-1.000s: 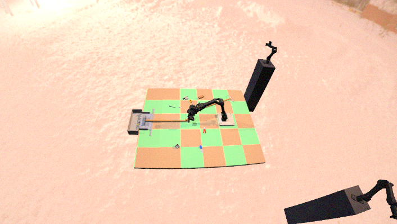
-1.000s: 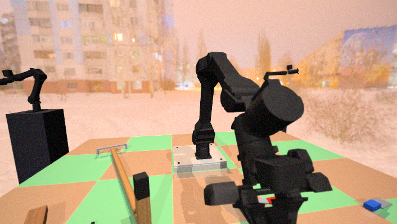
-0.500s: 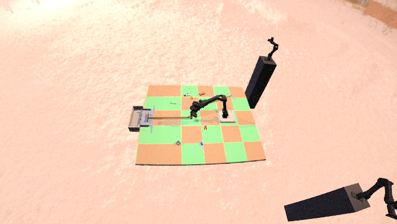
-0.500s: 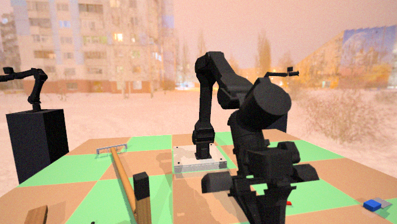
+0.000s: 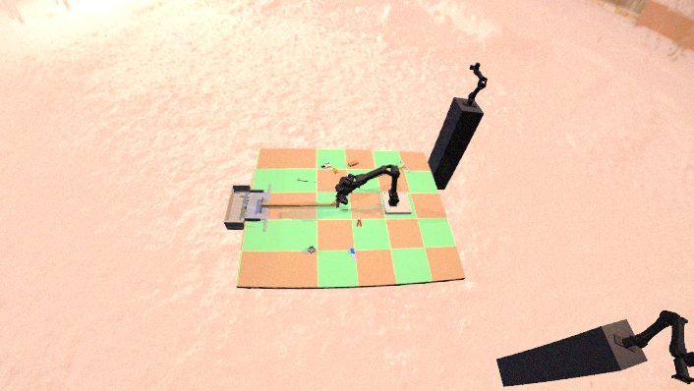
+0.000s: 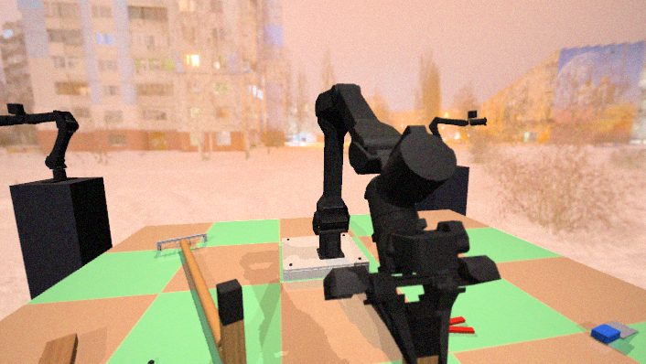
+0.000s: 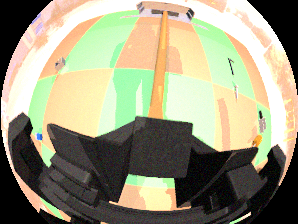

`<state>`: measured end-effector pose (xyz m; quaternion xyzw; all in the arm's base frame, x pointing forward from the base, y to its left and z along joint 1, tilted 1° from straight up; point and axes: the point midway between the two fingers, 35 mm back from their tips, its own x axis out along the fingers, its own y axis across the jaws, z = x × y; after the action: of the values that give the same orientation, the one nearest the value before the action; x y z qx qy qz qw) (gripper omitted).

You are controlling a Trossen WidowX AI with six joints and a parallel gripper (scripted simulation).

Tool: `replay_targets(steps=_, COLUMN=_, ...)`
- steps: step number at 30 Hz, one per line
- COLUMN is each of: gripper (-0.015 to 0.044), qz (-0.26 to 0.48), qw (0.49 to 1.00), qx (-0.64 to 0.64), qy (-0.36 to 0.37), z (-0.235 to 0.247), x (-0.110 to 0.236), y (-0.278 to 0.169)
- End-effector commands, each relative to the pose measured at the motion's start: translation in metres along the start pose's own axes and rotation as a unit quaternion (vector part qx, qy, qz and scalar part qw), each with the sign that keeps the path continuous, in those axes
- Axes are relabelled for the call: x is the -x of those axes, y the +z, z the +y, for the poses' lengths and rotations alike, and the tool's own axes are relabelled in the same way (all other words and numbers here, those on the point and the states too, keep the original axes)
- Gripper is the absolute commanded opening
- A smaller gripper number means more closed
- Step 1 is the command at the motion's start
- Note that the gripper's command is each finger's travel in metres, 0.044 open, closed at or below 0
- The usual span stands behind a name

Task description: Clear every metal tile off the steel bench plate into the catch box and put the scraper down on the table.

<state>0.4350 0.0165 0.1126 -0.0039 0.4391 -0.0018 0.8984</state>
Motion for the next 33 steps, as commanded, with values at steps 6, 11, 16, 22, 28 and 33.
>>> replay_targets(steps=6, gripper=0.0000, qz=-0.014, qw=1.000, qx=-0.003, qy=-0.002, z=-0.001, x=0.014, y=-0.005)
replay_targets(steps=11, gripper=0.0000, qz=-0.014, qw=1.000, qx=-0.003, qy=-0.002, z=-0.001, x=0.018, y=-0.012)
replay_targets(steps=16, gripper=0.0000, qz=-0.014, qw=1.000, qx=-0.003, qy=-0.002, z=-0.001, x=0.022, y=-0.019)
replay_targets(steps=22, gripper=0.0000, qz=-0.014, qw=1.000, qx=-0.003, qy=-0.002, z=-0.002, x=0.027, y=-0.027)
replay_targets(steps=28, gripper=0.0000, qz=-0.014, qw=1.000, qx=-0.003, qy=-0.002, z=-0.002, x=0.031, y=-0.036)
replay_targets(steps=33, gripper=0.0000, qz=-0.014, qw=1.000, qx=-0.003, qy=-0.002, z=-0.002, x=0.034, y=-0.043)
